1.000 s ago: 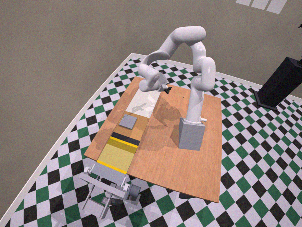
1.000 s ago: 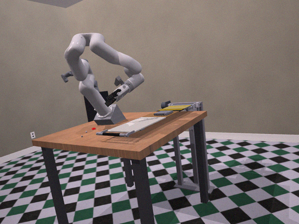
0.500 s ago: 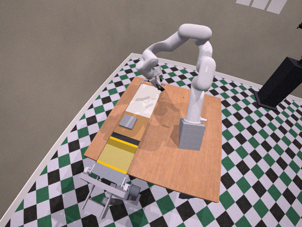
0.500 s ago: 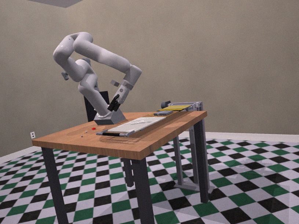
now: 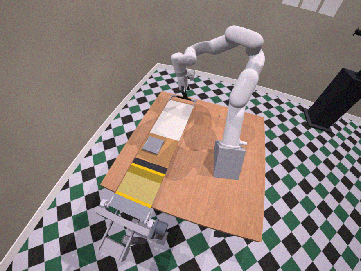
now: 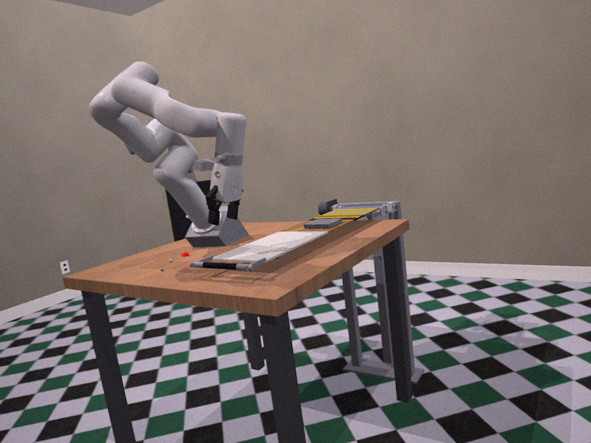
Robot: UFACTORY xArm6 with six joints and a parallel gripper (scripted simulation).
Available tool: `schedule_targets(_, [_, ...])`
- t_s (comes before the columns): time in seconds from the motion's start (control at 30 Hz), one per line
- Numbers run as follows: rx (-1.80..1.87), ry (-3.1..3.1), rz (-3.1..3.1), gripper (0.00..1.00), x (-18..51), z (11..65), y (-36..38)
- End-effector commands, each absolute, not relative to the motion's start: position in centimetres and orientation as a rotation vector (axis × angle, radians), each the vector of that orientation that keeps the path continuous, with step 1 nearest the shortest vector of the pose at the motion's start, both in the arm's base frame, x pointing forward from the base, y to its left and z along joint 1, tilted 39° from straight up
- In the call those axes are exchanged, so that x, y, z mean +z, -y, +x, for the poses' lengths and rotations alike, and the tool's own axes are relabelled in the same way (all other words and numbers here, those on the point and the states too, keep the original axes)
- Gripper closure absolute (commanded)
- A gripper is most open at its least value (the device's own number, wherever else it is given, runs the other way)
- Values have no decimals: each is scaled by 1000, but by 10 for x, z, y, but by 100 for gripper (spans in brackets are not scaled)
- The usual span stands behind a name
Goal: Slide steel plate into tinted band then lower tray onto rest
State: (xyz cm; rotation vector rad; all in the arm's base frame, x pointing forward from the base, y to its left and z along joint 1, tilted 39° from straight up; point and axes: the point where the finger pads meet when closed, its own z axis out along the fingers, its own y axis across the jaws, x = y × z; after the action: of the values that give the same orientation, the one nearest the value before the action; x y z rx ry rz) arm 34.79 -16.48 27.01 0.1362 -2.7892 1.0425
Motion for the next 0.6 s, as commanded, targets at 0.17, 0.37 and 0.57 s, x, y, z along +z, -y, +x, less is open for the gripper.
schedule_targets(0.17, [1058,3098,64,0,340,380,206])
schedule_targets(0.37, [1060,3102,63,0,342,381,206])
schedule_targets(0.57, [1060,3102,63,0,342,381,206])
